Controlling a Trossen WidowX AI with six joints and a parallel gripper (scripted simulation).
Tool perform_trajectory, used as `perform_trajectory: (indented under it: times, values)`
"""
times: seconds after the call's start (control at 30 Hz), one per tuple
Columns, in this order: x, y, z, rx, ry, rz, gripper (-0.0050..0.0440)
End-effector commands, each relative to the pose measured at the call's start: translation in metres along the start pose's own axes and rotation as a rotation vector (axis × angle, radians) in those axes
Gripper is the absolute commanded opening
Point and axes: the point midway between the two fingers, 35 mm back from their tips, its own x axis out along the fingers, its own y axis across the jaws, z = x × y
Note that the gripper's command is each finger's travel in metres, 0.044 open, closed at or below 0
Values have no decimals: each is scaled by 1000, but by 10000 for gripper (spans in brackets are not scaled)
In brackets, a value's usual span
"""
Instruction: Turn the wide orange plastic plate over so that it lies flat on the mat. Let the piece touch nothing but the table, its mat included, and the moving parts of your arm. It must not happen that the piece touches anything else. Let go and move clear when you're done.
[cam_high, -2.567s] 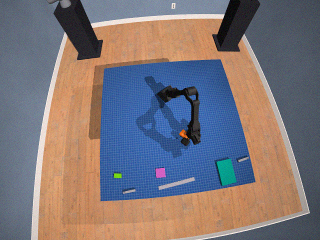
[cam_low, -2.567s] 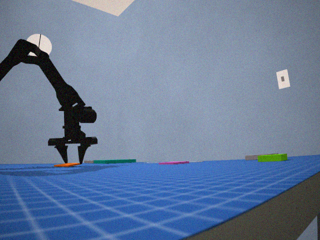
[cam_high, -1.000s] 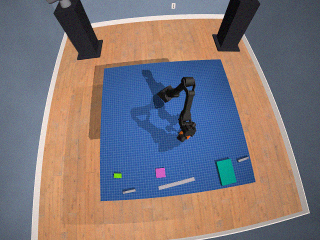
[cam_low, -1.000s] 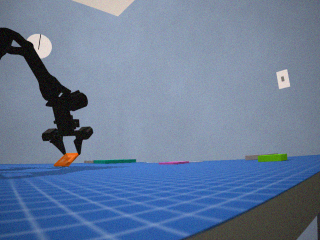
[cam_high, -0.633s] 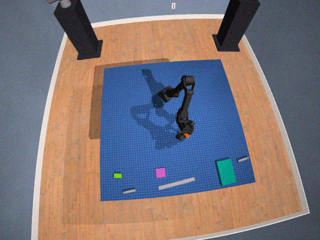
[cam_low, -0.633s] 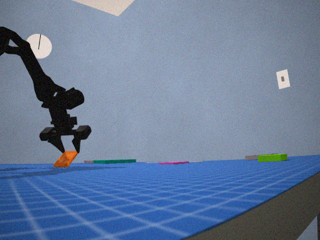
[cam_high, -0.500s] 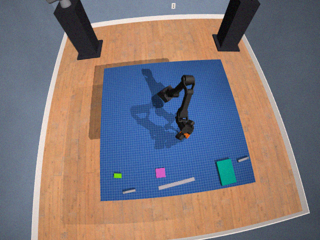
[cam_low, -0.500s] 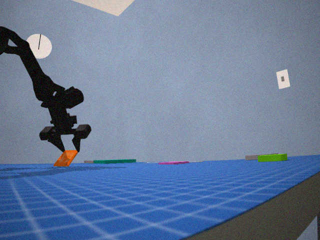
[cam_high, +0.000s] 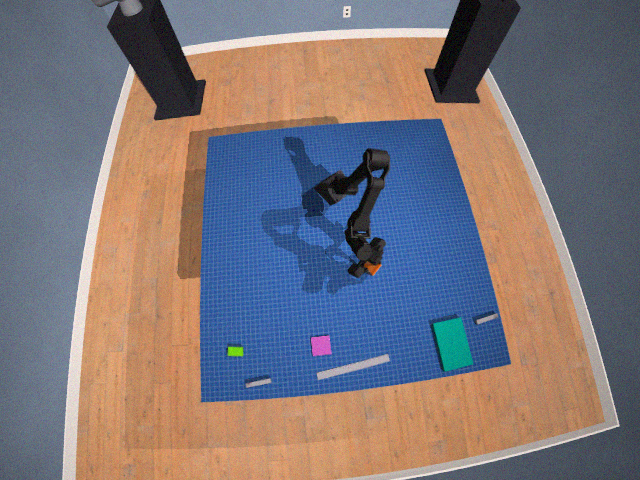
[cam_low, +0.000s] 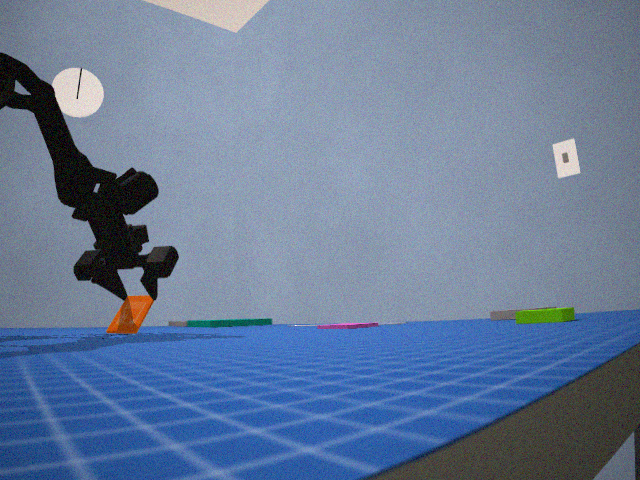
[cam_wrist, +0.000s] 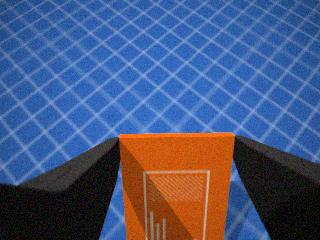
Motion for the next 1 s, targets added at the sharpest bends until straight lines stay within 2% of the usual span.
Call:
perform_trajectory:
  times: [0.0,0.1,0.33,0.47,0.7,0.97]
  values:
    - [-6,-1,8,-16,-30,-10,289]
    - [-3,-1,2,0,-39,-5,289]
    - [-7,-1,0,-2,-143,-3,289]
    - [-17,0,2,-17,-156,-8,289]
    - [-14,-1,-4,-1,-152,-3,289]
    - [-16,-2,-5,-1,-239,-4,289]
